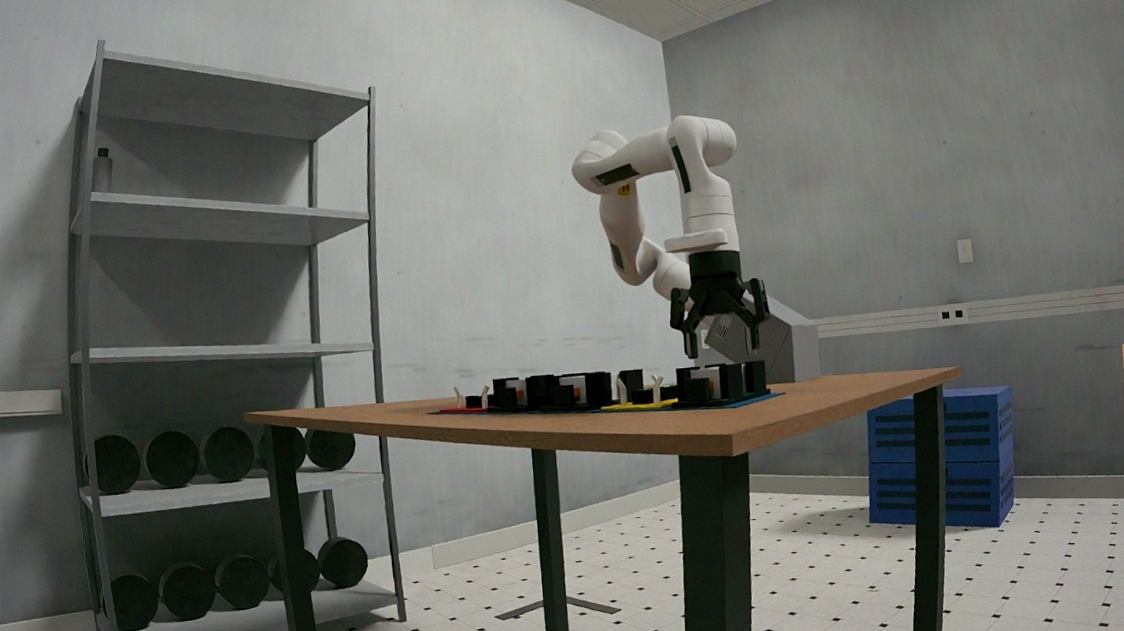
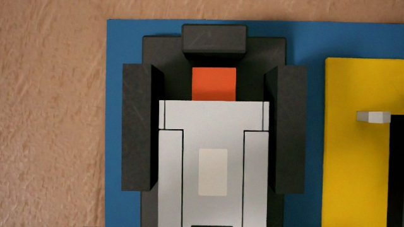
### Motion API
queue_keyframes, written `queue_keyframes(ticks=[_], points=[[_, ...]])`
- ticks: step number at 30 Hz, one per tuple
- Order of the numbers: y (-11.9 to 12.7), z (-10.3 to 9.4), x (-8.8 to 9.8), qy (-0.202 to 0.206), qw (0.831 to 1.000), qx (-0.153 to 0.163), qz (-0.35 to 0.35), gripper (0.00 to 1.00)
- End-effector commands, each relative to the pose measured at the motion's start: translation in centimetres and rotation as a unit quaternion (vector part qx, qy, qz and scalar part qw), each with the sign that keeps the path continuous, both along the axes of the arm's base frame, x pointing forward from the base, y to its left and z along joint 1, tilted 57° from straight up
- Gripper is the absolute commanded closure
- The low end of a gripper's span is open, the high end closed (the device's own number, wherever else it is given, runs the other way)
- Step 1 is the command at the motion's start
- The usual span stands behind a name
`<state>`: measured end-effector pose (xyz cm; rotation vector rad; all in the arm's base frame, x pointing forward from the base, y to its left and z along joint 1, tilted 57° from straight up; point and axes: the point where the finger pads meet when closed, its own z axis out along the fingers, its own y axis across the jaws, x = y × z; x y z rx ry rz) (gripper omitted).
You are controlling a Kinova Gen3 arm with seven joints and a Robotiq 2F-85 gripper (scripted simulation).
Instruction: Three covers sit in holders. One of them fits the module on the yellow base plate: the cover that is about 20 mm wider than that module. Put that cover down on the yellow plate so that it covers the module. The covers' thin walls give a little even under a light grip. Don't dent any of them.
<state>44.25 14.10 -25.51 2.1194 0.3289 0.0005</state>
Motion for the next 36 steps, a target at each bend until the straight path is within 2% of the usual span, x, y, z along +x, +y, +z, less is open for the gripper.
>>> queue_keyframes(ticks=[1,36], points=[[-0.1,-0.1,0.1,-0.001,1.000,0.001,0.001,0.00],[-1.9,-1.3,0.4,-0.001,1.000,0.001,0.001,0.00]])
